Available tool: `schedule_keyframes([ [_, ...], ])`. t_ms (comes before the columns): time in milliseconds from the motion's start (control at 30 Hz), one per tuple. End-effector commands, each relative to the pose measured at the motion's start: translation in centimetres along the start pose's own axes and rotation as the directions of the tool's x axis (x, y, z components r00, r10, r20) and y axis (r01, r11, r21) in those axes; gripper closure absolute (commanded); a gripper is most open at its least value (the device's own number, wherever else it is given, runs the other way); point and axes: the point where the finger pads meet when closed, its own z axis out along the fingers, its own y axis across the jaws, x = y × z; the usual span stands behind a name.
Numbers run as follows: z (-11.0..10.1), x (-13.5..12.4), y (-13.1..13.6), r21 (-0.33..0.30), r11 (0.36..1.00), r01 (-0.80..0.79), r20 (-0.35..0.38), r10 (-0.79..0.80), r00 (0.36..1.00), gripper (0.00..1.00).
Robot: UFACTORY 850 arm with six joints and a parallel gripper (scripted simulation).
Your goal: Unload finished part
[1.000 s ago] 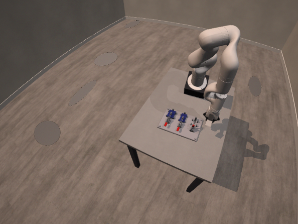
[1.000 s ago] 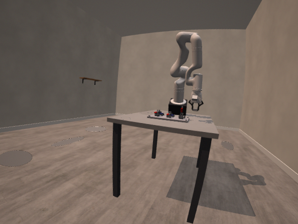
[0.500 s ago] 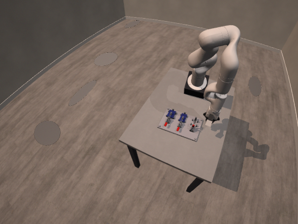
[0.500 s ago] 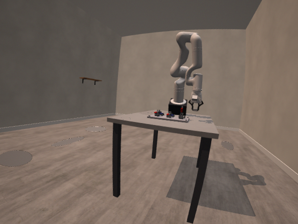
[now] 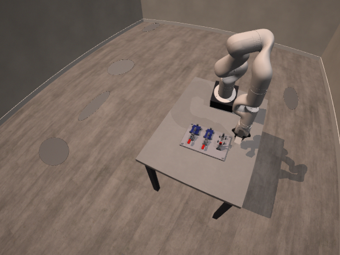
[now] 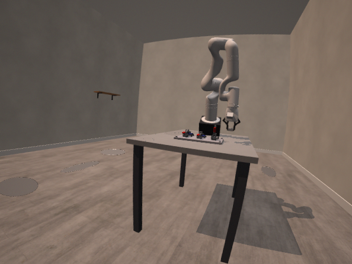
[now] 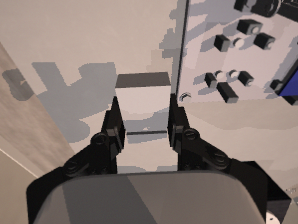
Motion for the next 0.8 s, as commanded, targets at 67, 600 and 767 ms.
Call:
schedule_keyframes([
  [67, 0.3, 0.0, 0.0, 0.001, 1.000, 0.000, -0.001, 0.000, 1.000, 1.00],
  [600, 2.3, 0.0, 0.0, 0.001, 1.000, 0.000, -0.001, 0.000, 1.000, 1.00],
  [767, 3.0, 0.0, 0.0, 0.001, 1.000, 0.000, -0.001, 0.000, 1.000, 1.00],
])
